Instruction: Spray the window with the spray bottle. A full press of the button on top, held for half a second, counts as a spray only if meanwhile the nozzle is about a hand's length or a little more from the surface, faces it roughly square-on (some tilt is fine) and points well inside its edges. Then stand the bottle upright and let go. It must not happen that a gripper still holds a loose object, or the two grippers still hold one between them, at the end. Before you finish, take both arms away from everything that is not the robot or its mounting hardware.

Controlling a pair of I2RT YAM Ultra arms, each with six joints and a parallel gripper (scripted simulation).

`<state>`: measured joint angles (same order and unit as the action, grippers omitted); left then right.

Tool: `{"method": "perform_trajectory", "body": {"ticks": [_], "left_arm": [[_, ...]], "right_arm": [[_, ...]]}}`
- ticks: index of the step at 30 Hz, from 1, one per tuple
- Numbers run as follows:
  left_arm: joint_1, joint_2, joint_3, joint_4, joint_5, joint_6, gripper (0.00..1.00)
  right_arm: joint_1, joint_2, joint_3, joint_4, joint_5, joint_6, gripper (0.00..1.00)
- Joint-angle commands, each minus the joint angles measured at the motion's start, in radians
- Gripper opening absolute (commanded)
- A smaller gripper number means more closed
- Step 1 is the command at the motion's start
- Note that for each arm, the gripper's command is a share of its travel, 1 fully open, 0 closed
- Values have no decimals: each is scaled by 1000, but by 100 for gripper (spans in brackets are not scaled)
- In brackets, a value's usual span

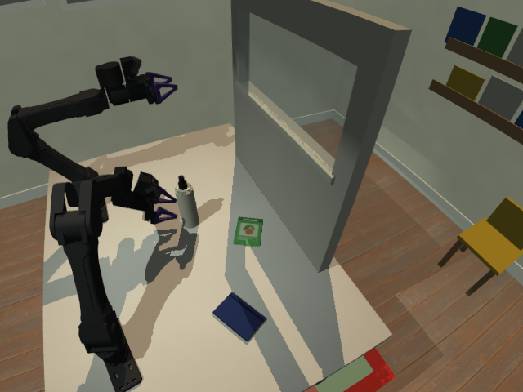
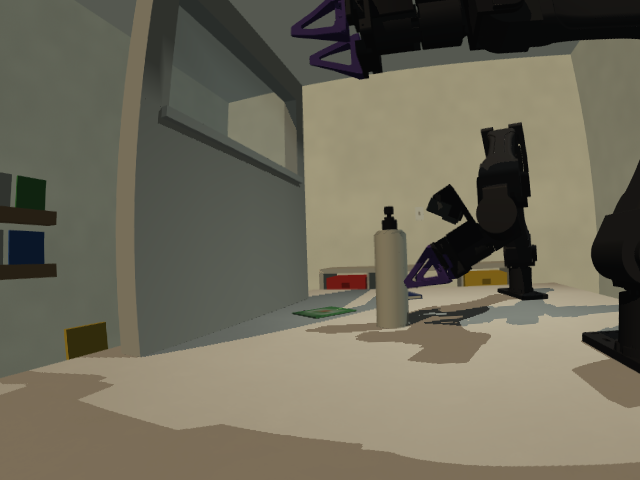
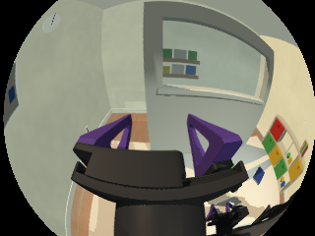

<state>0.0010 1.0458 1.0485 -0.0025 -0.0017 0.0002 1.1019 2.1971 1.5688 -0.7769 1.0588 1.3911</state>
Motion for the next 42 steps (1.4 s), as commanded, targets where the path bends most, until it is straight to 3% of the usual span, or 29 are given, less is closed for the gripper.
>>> {"method": "perform_trajectory", "body": {"ticks": [1, 25, 42], "left_arm": [[1, 11, 15, -8, 1, 4, 75], [1, 11, 15, -8, 1, 4, 75], [1, 11, 15, -8, 1, 4, 75]], "right_arm": [[3, 17, 36, -31, 21, -13, 74], [3, -24, 0, -13, 28, -13, 74], [-65, 22, -63, 182, 3, -137, 74]]}}
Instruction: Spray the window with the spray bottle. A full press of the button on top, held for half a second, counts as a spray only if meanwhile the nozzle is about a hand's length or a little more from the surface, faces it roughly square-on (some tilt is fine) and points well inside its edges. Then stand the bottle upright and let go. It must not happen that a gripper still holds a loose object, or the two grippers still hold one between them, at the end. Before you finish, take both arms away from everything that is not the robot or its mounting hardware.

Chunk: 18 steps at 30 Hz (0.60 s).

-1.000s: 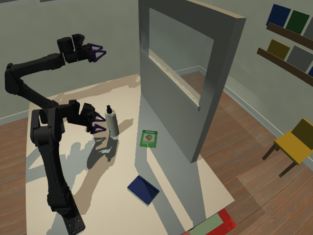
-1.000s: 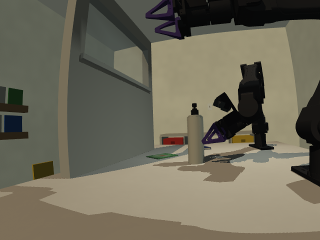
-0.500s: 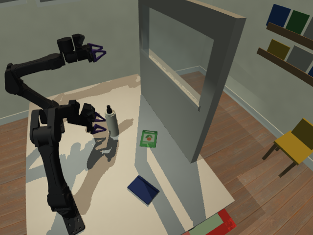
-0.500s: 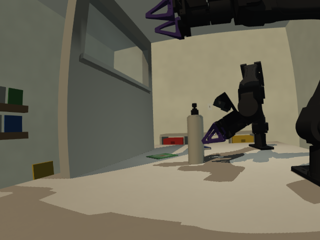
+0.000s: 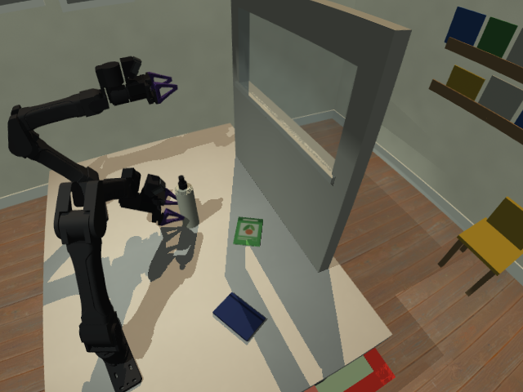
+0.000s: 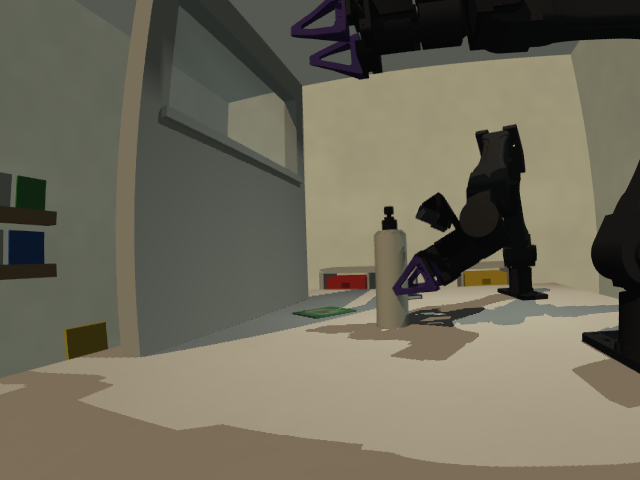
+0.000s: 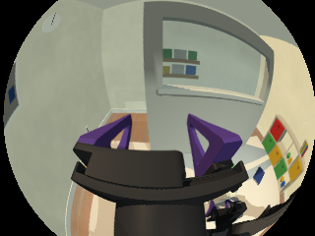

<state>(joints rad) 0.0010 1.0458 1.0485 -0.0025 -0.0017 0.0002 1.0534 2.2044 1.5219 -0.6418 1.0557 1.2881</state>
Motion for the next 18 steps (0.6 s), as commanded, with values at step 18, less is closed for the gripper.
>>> {"method": "perform_trajectory", "body": {"ticks": [18], "left_arm": [[1, 11, 15, -8, 1, 4, 75]], "right_arm": [[-65, 20, -46, 158, -4, -122, 74]]}}
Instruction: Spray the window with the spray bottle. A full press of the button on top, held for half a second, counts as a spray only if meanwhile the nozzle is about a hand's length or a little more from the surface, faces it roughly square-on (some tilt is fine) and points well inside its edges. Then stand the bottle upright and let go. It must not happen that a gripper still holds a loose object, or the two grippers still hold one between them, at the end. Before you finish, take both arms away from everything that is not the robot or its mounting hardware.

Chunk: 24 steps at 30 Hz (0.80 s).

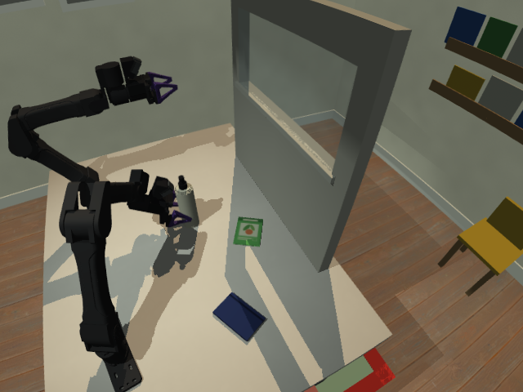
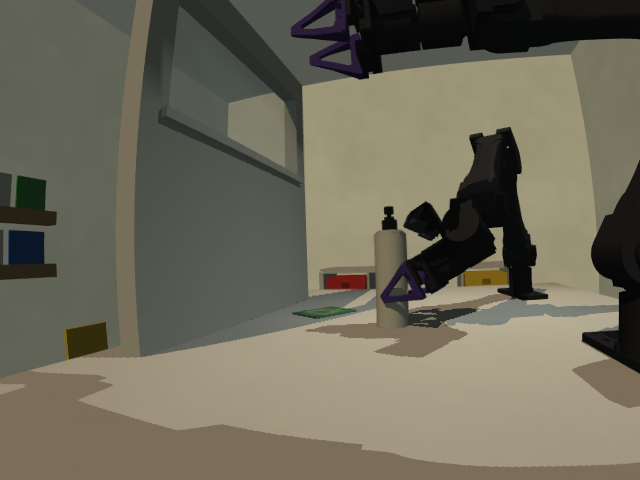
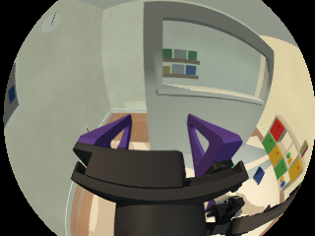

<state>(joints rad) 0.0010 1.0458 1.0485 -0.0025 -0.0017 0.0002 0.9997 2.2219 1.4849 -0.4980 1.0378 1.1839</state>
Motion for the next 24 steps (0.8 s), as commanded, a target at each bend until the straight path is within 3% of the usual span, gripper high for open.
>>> {"method": "perform_trajectory", "body": {"ticks": [1, 5, 6, 24], "left_arm": [[1, 11, 15, -8, 1, 4, 75], [1, 11, 15, -8, 1, 4, 75], [1, 11, 15, -8, 1, 4, 75], [1, 11, 15, -8, 1, 4, 75]], "right_arm": [[-11, -16, 8, 5, 16, -14, 74], [8, -6, 12, -2, 16, -13, 74], [3, -6, 4, -1, 16, -14, 0], [-5, -50, 35, -27, 16, -13, 0]]}}
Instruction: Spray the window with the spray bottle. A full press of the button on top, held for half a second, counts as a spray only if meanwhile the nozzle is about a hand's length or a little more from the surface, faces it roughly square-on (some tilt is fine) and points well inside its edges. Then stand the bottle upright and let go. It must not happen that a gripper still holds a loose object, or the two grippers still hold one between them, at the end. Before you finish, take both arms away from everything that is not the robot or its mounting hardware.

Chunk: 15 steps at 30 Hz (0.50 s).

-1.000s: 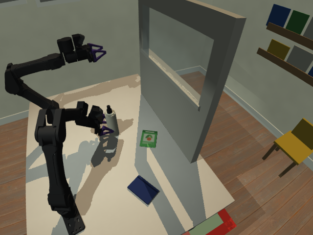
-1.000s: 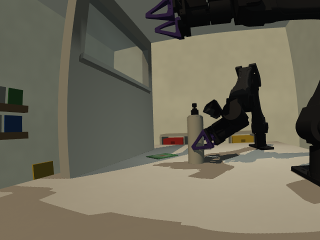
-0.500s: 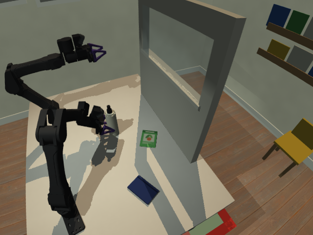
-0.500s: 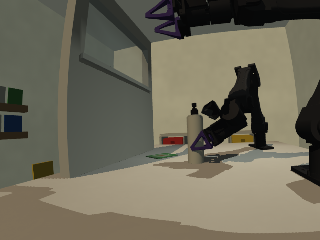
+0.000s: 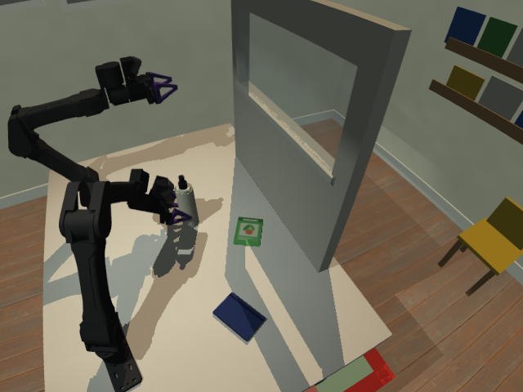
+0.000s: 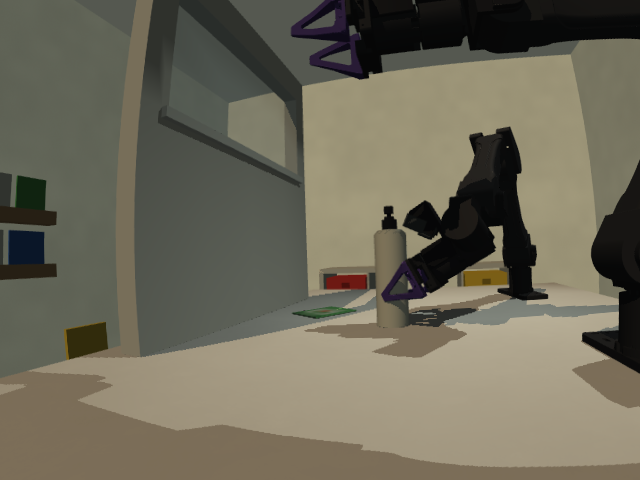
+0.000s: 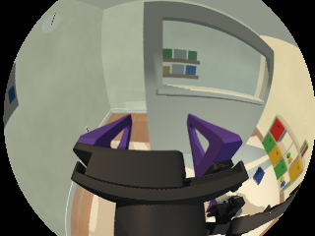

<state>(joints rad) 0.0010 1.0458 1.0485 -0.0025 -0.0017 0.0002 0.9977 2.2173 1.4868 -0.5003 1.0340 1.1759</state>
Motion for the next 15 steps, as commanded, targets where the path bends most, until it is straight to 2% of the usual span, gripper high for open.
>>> {"method": "perform_trajectory", "body": {"ticks": [1, 15], "left_arm": [[1, 11, 15, -8, 1, 4, 75], [1, 11, 15, -8, 1, 4, 75]], "right_arm": [[-3, -44, 35, -29, 20, -6, 0], [-3, -82, 64, -94, 22, -6, 0]]}}
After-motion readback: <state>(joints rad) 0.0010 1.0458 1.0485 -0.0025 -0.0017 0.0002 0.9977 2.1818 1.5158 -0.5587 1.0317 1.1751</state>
